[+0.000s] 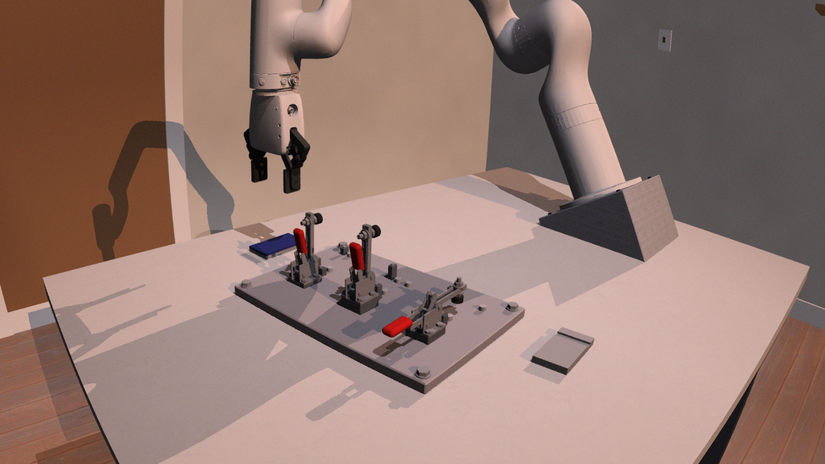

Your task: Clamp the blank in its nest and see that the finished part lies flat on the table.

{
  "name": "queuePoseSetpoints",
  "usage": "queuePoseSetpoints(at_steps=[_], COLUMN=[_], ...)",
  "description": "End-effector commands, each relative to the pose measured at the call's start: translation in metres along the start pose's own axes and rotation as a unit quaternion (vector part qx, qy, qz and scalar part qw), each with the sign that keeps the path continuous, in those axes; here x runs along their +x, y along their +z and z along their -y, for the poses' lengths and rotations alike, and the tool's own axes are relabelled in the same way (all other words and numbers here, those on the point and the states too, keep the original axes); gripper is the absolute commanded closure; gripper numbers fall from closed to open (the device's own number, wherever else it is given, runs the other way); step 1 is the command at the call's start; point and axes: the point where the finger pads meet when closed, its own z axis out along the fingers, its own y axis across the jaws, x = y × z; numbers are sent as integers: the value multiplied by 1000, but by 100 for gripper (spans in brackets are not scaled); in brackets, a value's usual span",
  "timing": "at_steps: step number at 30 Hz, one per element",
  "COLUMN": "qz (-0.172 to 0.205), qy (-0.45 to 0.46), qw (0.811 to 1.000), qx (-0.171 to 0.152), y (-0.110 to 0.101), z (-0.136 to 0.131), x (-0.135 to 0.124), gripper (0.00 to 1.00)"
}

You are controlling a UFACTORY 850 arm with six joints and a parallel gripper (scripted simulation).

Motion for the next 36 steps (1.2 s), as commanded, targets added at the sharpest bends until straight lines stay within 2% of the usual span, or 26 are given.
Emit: queuePoseSetpoints(at_steps=[1,16,36], qz=[-1,-1,-1], qy=[0,0,0], qw=[1000,1000,1000], qx=[0,0,0], y=[28,68,73], z=[0,0,0], x=[0,0,0], gripper=[1,1,1])
